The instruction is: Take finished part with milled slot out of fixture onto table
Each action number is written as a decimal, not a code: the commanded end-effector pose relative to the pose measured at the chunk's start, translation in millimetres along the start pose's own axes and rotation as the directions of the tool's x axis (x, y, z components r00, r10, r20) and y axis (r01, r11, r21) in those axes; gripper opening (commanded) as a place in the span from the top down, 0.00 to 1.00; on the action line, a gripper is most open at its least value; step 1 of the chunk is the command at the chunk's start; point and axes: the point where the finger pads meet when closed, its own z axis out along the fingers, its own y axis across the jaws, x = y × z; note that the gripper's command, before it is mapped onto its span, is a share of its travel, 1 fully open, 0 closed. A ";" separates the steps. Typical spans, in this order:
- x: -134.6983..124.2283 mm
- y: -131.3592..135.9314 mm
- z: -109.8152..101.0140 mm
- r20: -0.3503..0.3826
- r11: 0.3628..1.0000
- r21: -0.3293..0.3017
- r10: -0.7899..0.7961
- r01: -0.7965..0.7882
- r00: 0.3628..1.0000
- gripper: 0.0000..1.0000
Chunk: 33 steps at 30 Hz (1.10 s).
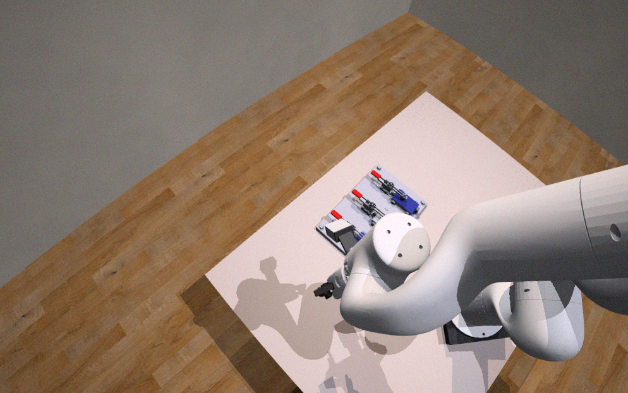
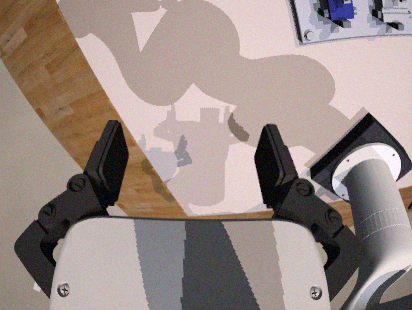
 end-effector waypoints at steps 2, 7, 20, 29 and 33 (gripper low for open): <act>21.1 43.4 -6.1 -0.005 0.995 -0.005 0.103 -0.103 0.995 0.00; 32.4 67.7 -8.0 -0.010 0.987 -0.011 0.162 -0.162 0.987 0.00; 68.8 149.1 -14.5 -0.026 0.934 -0.028 0.357 -0.357 0.934 0.00; 91.6 199.6 -18.6 -0.039 0.881 -0.037 0.470 -0.472 0.882 0.00; 102.5 224.0 -20.6 -0.045 0.851 -0.041 0.523 -0.524 0.851 0.00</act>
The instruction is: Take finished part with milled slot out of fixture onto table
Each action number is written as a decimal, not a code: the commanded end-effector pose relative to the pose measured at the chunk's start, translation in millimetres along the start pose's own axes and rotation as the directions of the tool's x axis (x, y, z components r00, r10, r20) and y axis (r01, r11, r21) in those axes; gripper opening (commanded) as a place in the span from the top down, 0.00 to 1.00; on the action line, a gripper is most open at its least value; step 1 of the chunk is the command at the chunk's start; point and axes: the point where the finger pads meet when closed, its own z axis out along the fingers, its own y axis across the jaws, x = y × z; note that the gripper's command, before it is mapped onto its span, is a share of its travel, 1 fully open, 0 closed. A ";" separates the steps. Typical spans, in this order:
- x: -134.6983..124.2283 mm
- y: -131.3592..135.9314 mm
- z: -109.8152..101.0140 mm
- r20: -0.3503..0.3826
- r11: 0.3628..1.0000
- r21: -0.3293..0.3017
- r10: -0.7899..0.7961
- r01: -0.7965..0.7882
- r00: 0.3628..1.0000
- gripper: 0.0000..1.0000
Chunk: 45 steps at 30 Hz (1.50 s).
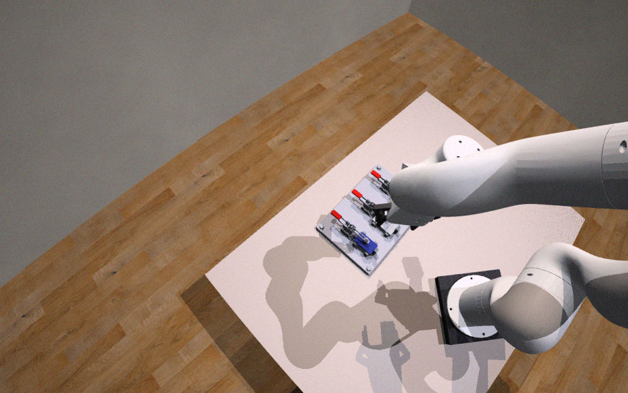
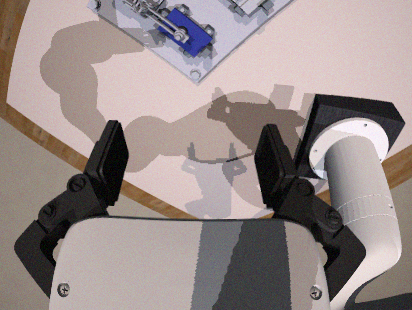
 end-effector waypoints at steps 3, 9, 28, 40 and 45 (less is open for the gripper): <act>44.9 32.7 -2.1 -0.006 0.993 -0.008 0.116 -0.116 0.993 0.00; 65.6 49.6 -2.6 -0.010 0.984 -0.014 0.175 -0.175 0.984 0.00; 174.5 135.3 -5.2 -0.038 0.882 -0.038 0.469 -0.470 0.882 0.00; 239.2 186.5 -6.7 -0.058 0.778 -0.048 0.623 -0.626 0.780 0.00; 254.3 199.1 -6.9 -0.063 0.750 -0.050 0.657 -0.660 0.751 0.00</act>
